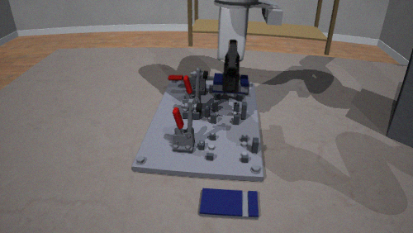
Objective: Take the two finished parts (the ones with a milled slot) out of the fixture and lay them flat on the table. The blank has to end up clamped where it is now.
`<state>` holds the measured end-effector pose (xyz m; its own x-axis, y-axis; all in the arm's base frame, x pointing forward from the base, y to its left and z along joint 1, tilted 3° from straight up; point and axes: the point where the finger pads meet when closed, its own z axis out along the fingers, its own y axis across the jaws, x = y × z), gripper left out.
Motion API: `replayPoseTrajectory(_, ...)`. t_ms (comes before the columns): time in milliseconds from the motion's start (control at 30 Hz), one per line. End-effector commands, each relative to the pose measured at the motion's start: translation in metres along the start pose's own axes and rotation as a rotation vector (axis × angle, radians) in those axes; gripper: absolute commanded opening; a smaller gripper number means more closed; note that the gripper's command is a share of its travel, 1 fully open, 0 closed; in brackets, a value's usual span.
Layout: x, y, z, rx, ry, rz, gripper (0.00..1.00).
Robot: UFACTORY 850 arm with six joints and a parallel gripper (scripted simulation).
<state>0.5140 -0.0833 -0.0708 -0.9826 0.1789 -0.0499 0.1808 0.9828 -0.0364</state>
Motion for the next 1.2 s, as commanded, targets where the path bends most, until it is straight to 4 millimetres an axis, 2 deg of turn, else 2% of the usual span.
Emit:
replayPoseTrajectory(0, -0.001, 0.0, -0.001, -0.002, 0.001, 0.0, 0.0)
replayPoseTrajectory(367, -0.001, 0.003, -0.001, -0.002, 0.001, 0.0, 0.0)
replayPoseTrajectory(733, -0.001, 0.015, -0.001, -0.002, 0.001, 0.0, 0.0)
replayPoseTrajectory(1167, -0.001, 0.054, -0.001, -0.002, 0.001, 0.0, 0.0)
